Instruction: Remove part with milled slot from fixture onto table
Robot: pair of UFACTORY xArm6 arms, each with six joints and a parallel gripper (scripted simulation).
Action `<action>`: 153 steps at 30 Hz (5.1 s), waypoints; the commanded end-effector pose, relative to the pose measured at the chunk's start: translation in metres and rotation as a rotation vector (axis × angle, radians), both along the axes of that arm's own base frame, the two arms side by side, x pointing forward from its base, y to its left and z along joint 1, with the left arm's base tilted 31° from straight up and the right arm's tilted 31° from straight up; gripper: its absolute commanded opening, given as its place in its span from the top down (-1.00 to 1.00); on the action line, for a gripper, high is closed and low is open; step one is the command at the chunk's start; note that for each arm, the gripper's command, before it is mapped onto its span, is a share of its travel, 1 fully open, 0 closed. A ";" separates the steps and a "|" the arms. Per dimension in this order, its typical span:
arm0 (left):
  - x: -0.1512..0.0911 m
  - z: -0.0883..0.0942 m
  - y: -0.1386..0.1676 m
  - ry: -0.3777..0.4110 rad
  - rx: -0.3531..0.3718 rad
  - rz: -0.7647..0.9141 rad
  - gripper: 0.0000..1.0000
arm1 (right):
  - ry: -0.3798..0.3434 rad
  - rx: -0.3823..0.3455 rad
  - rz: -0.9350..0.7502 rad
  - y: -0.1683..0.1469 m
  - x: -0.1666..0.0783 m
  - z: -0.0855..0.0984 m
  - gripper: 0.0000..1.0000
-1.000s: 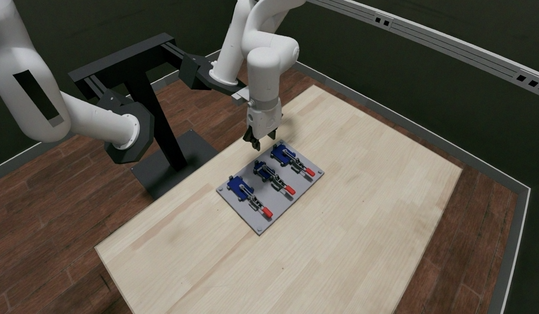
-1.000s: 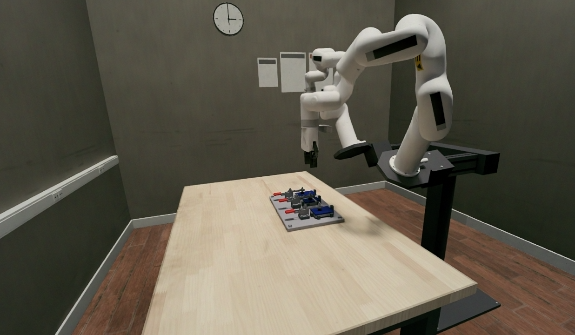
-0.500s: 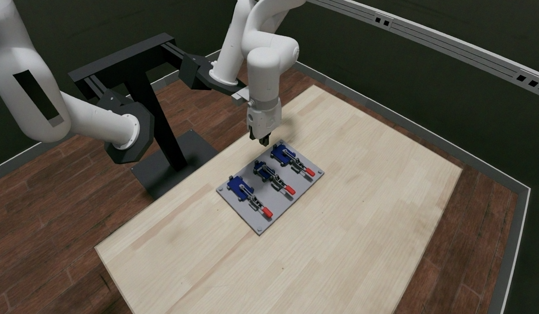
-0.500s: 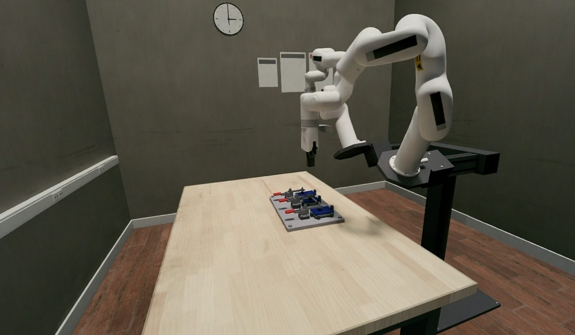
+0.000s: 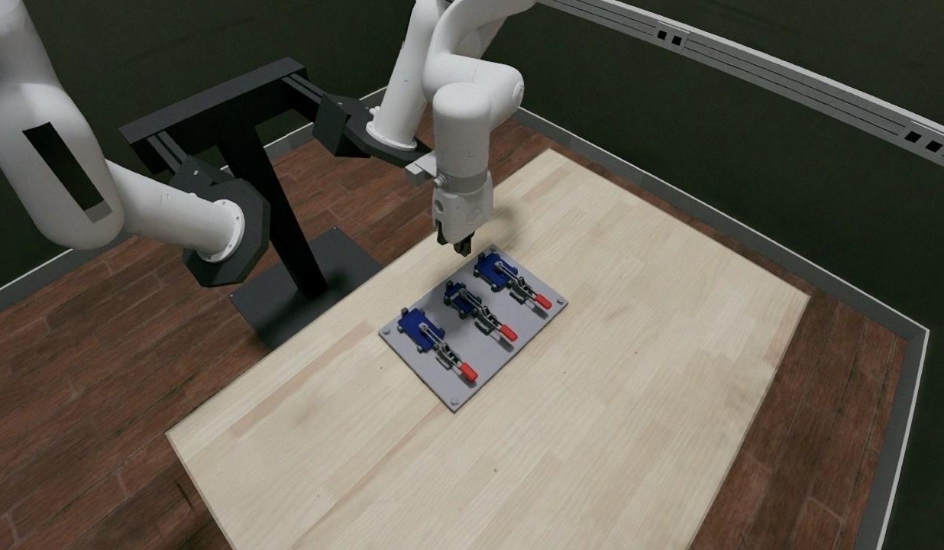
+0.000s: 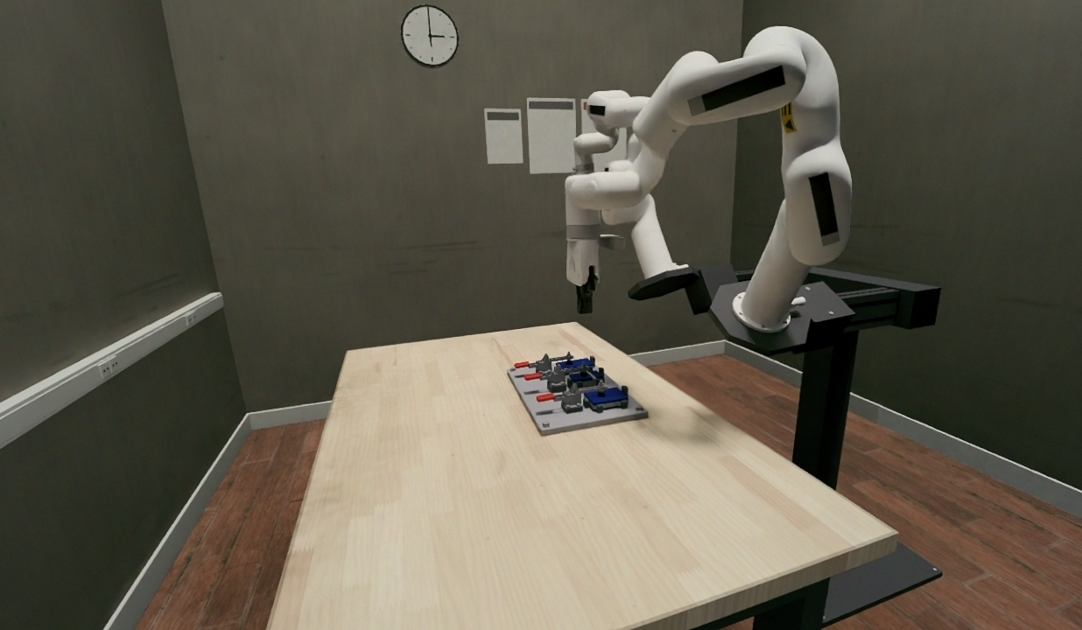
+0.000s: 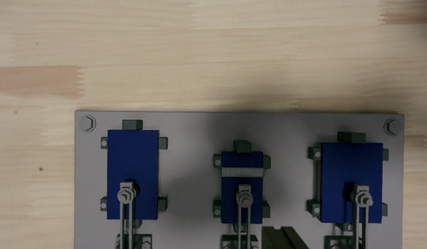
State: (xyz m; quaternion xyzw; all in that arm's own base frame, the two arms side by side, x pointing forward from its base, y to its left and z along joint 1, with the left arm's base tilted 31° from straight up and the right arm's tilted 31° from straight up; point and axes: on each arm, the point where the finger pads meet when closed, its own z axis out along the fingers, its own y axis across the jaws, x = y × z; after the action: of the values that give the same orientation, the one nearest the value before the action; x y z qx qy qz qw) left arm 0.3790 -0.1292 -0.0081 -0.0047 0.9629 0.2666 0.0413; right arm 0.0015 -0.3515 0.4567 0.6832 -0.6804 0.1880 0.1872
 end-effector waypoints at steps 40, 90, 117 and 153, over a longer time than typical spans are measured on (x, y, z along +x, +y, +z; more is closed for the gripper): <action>0.001 0.001 -0.001 -0.004 -0.003 -0.001 -1.00 | 0.000 -0.004 0.000 0.000 0.000 0.002 -1.00; 0.001 0.001 -0.001 -0.004 -0.003 -0.001 0.03 | 0.000 -0.004 0.000 0.000 0.000 0.002 -1.00; 0.001 0.001 -0.001 -0.004 -0.003 -0.001 0.03 | 0.000 -0.004 0.000 0.000 0.000 0.002 -1.00; 0.001 0.001 -0.001 -0.004 -0.003 -0.001 0.03 | 0.000 -0.004 0.000 0.000 0.000 0.002 -1.00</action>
State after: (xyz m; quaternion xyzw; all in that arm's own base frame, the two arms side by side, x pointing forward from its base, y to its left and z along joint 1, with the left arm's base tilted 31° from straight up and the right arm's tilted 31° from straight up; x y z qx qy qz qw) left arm 0.3790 -0.1292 -0.0081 -0.0047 0.9629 0.2666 0.0414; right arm 0.0015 -0.3515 0.4567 0.6832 -0.6804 0.1880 0.1872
